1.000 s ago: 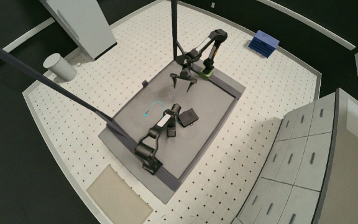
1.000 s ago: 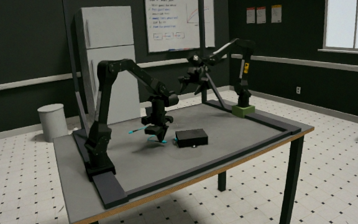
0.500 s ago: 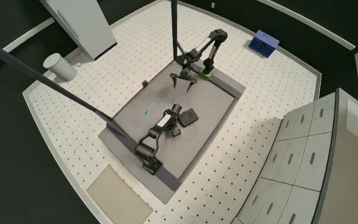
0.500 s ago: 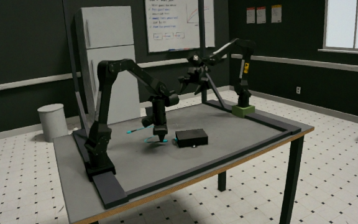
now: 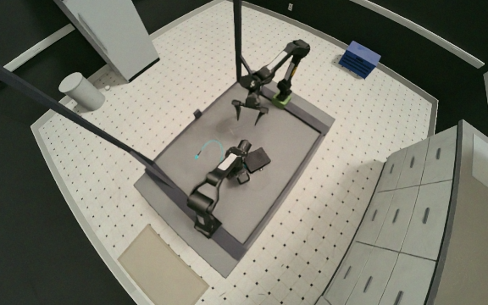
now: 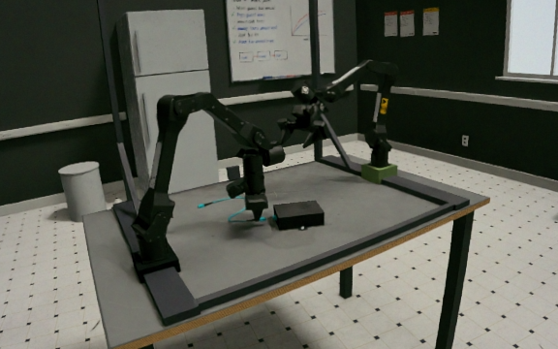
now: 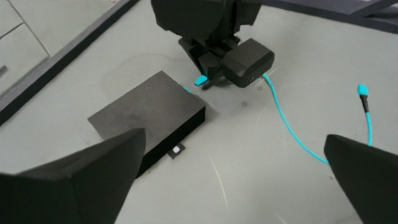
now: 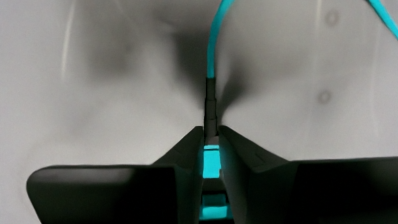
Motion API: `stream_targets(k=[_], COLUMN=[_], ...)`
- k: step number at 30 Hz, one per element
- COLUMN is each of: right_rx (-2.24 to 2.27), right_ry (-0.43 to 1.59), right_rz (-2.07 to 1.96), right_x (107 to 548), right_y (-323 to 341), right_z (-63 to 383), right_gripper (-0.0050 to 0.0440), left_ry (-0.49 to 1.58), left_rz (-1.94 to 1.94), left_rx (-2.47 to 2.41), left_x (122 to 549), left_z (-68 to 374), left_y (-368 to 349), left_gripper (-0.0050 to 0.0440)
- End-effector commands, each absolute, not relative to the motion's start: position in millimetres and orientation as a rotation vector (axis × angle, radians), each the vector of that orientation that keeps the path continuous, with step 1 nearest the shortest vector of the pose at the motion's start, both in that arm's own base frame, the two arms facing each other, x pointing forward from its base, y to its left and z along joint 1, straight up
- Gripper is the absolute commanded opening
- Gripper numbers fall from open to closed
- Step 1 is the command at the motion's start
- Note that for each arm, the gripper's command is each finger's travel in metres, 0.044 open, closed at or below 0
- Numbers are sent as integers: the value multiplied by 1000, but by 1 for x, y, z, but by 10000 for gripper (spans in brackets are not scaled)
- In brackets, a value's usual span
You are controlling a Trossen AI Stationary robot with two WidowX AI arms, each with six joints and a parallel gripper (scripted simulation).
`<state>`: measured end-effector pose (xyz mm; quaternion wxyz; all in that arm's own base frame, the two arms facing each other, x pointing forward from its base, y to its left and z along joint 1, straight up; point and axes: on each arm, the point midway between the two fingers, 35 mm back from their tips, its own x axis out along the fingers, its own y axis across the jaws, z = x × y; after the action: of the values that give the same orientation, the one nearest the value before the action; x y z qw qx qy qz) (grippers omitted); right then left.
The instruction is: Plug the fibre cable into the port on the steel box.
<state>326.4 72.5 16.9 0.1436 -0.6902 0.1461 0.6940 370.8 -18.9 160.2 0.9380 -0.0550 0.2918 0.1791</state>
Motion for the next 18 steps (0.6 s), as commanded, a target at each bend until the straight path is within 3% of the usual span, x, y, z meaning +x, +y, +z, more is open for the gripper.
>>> stream_targets(k=[1, 18], right_rx=[-2012, -2026], right_ry=[408, 400], right_rz=[1967, 1947], right_x=[345, 347], right_y=[69, 69], right_z=[25, 33], right_gripper=[3, 3], left_ry=[570, 570], left_rz=[362, 362], left_rx=[-124, -124], left_x=[373, 373], left_z=[171, 171], left_y=[-20, -20], left_gripper=[440, 440])
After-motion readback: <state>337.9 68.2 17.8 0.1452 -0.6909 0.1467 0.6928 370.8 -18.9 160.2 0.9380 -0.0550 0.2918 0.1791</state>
